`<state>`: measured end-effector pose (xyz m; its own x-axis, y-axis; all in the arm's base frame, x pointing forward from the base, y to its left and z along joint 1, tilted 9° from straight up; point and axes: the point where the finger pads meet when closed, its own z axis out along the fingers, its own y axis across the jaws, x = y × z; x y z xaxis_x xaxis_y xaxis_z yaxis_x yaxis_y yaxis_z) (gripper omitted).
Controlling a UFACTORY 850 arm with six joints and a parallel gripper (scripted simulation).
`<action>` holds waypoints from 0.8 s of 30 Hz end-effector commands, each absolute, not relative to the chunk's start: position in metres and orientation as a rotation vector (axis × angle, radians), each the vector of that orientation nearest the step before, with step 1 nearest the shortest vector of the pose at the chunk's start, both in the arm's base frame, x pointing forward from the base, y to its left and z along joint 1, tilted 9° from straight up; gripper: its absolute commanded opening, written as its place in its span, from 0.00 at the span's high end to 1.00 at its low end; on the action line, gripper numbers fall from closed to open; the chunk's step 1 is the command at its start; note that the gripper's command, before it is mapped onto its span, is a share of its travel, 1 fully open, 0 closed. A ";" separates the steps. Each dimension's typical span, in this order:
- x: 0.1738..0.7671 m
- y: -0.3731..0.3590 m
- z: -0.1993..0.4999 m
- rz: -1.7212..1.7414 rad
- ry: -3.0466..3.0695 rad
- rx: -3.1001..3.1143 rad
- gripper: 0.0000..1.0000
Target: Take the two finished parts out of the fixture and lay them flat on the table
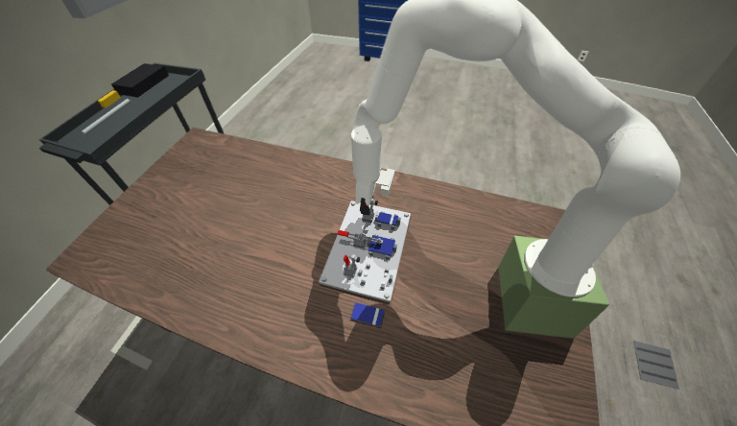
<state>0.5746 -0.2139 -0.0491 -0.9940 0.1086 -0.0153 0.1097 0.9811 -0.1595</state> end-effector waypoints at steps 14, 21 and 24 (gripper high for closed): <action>0.576 -0.210 -0.021 -0.253 3.118 0.172 0.52; 0.576 -0.207 -0.007 -0.253 3.118 0.172 0.52; 0.576 -0.207 -0.002 -0.253 3.118 0.172 0.52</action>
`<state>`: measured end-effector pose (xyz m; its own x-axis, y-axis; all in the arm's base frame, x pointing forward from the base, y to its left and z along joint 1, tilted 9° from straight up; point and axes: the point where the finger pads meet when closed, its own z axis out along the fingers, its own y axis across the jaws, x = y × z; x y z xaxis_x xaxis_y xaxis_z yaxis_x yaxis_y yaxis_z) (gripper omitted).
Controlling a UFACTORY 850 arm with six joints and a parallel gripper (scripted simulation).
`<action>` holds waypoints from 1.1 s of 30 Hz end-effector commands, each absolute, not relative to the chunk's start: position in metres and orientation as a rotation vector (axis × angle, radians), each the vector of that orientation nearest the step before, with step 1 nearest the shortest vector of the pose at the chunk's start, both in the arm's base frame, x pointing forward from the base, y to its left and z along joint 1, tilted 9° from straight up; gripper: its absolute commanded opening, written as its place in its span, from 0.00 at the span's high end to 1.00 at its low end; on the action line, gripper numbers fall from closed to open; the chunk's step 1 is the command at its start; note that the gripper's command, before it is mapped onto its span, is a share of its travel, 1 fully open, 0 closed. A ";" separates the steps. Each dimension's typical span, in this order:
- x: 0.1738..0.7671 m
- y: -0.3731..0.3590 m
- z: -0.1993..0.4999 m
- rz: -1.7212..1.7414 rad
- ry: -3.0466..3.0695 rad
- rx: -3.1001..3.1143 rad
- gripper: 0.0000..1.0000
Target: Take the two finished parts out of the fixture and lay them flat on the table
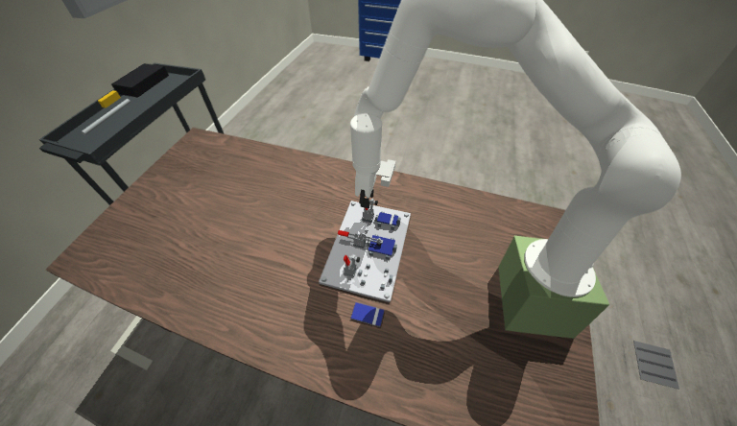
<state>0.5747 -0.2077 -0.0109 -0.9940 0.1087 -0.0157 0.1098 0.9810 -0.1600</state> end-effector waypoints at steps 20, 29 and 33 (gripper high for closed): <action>0.576 -0.206 0.001 -0.253 3.118 0.172 0.00; 0.576 -0.207 -0.001 -0.252 3.118 0.172 0.00; 0.576 -0.207 -0.005 -0.252 3.118 0.172 0.00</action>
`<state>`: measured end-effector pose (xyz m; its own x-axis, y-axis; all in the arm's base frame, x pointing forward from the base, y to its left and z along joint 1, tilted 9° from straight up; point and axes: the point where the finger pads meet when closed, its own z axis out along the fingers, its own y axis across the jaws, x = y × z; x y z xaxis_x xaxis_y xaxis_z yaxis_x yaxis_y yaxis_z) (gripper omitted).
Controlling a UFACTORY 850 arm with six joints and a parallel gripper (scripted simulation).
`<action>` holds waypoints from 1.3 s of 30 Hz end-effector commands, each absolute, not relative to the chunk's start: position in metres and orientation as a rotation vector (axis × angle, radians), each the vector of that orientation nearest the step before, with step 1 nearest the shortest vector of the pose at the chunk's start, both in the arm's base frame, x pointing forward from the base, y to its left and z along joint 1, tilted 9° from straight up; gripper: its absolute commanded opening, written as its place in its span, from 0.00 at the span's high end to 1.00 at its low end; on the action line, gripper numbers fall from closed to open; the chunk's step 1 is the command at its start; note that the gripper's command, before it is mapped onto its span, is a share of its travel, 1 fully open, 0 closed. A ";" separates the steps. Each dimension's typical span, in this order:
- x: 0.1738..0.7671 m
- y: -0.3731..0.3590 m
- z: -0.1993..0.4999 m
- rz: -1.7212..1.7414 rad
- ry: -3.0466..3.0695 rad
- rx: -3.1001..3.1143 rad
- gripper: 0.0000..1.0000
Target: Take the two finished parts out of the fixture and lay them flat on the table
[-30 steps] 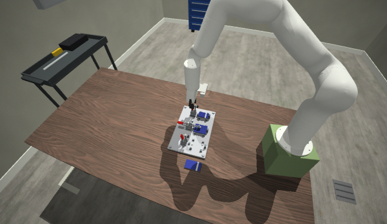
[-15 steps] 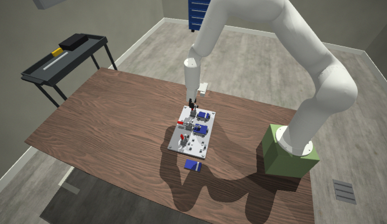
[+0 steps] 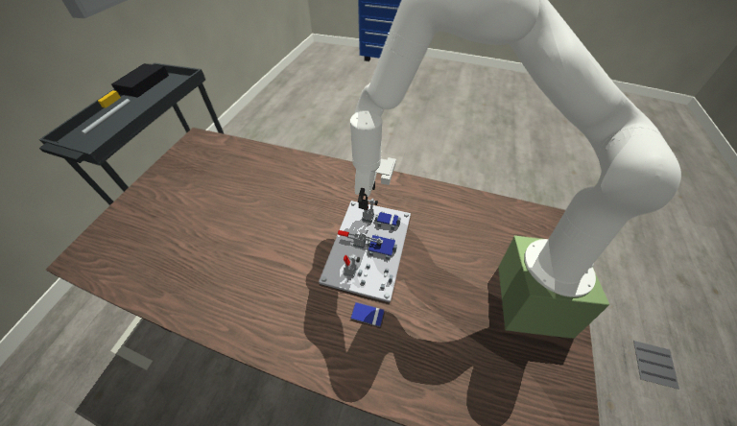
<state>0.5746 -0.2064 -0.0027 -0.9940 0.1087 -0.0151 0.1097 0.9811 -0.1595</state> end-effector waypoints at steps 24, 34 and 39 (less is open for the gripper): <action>0.568 -0.207 -0.011 -0.253 3.118 0.172 0.00; 0.545 -0.205 -0.012 -0.253 3.118 0.172 0.00; 0.528 -0.203 -0.012 -0.253 3.118 0.172 0.00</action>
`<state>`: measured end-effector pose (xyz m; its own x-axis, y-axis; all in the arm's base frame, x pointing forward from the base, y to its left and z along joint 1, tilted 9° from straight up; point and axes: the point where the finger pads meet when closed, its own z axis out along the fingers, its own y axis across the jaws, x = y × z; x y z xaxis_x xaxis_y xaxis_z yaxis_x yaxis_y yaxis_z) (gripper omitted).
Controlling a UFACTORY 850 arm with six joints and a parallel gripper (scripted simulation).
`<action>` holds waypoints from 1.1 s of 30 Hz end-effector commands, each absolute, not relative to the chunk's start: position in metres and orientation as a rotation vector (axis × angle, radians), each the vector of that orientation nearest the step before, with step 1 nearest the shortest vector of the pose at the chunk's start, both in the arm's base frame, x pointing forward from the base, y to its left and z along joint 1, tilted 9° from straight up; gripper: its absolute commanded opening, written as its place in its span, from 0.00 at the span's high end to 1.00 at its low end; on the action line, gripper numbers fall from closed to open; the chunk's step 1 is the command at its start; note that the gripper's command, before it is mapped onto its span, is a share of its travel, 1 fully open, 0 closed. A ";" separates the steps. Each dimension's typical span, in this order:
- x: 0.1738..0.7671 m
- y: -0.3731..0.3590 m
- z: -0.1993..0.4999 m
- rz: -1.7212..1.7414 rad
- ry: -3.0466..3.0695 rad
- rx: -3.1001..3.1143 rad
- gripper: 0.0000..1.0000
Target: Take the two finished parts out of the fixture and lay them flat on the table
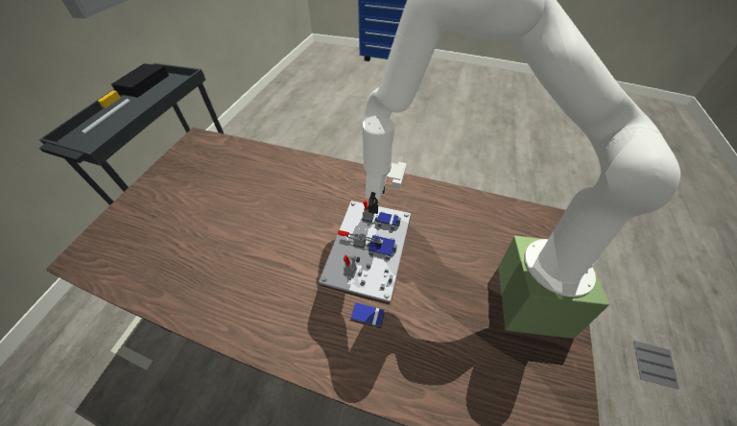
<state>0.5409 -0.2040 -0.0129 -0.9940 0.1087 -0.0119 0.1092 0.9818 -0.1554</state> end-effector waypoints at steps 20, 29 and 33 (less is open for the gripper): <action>0.498 -0.199 -0.013 -0.253 3.118 0.172 0.00; 0.498 -0.199 -0.013 -0.253 3.118 0.172 0.00; 0.498 -0.200 -0.016 -0.253 3.118 0.172 0.00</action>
<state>0.4973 -0.1993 -0.0140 -0.9940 0.1087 -0.0152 0.1098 0.9811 -0.1592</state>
